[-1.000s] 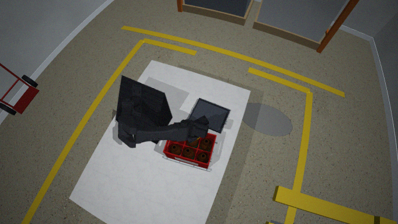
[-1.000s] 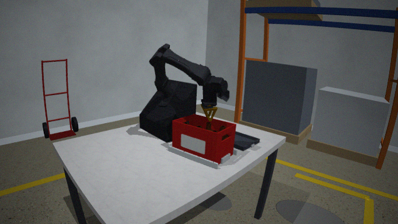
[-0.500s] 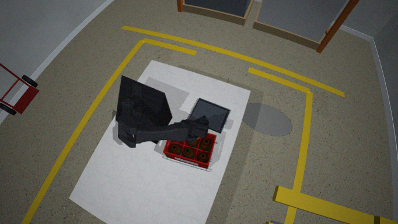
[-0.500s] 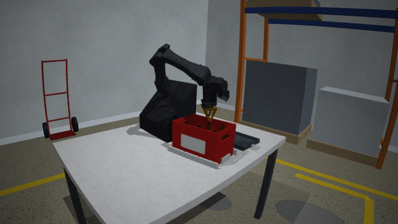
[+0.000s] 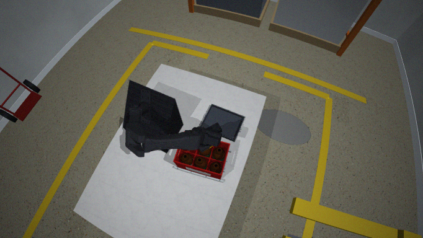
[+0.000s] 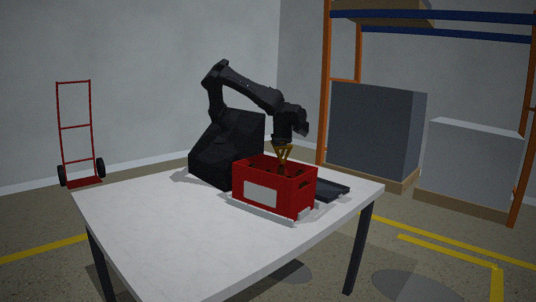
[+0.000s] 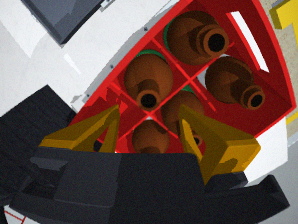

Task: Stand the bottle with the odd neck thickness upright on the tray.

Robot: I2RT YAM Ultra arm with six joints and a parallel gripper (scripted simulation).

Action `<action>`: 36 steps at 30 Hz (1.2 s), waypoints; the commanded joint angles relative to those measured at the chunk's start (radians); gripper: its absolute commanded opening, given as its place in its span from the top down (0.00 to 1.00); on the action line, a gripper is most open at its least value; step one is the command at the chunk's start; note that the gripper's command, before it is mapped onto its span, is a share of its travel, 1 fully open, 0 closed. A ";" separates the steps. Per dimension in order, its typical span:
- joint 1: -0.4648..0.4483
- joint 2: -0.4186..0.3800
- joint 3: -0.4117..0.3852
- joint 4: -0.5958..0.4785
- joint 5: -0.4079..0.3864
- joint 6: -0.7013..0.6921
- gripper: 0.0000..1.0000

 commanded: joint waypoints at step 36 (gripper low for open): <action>0.025 0.011 0.014 -0.006 -0.007 0.009 0.39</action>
